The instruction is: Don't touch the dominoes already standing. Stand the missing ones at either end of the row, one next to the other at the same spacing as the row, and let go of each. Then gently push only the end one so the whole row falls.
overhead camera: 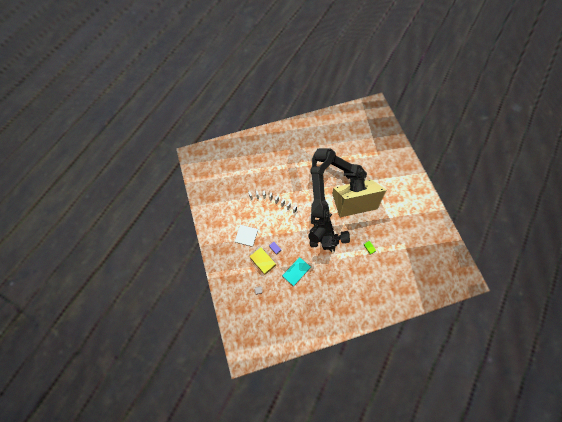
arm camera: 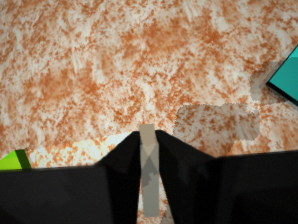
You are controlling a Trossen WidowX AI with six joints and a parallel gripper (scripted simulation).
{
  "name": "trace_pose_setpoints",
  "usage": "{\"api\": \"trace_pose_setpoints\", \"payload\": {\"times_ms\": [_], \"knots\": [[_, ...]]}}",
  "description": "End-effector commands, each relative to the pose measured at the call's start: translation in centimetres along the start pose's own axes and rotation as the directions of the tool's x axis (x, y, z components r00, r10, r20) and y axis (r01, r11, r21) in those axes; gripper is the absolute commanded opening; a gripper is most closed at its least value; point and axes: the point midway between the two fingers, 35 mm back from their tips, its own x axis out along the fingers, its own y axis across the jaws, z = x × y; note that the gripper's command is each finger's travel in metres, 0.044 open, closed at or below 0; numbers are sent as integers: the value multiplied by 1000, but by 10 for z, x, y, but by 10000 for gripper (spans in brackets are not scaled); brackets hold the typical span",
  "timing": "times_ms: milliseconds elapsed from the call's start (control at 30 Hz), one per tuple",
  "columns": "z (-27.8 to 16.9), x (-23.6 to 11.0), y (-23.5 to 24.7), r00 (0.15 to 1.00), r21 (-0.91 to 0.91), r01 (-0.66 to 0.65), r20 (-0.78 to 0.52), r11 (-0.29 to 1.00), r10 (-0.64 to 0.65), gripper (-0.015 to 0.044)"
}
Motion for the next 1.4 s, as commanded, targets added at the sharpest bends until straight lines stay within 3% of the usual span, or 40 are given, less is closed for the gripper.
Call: {"api": "trace_pose_setpoints", "payload": {"times_ms": [0,633,1367], "knots": [[-1,4,-2,995,-6,-29,99,1000,29,27],[-8,5,-5,888,-63,-33,456,997,58,27],[-32,-33,-4,629,-103,156,777,982,-19,27]]}}
